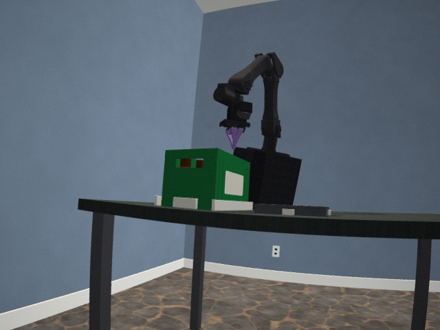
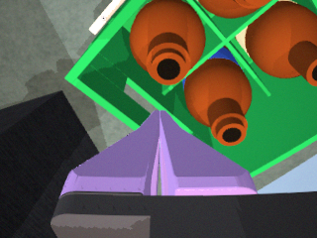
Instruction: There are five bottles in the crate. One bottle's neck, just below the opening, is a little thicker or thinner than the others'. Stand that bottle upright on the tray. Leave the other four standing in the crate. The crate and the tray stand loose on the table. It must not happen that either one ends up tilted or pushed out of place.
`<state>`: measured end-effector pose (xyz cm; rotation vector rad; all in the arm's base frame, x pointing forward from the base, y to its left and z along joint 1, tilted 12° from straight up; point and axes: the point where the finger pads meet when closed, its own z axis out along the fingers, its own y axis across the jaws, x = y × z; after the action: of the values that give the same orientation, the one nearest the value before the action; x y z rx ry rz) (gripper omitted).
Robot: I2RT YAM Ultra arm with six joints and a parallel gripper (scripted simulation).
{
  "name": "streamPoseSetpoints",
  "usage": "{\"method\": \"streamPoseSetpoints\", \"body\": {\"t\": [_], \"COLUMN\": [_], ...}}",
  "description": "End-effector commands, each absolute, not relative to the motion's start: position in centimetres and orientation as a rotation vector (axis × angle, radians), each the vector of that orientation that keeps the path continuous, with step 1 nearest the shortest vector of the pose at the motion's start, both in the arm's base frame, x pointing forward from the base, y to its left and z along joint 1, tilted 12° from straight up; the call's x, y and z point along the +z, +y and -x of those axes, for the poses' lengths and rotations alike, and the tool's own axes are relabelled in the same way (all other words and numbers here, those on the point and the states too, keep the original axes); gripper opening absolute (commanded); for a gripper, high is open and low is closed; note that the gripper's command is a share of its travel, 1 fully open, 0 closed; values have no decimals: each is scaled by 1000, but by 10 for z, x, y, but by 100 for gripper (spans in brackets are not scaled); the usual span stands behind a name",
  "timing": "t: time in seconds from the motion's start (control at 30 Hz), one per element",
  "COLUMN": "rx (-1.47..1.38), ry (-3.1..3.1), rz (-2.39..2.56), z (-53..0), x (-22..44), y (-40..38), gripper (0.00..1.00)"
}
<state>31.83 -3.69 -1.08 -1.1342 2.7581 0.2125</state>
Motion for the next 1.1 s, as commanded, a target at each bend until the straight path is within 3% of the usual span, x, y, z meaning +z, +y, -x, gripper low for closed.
{"method": "streamPoseSetpoints", "body": {"t": [0.0,0.5,0.87,1.07], "rx": [175,207,203,203], "ry": [2714,2740,2739,2738], "rz": [1114,1120,1119,1119], "z": [-332,-332,-403,-412], "x": [9,-2,-6,-9], "y": [-42,-44,-114,-127], "gripper": [0,0,0,0]}}
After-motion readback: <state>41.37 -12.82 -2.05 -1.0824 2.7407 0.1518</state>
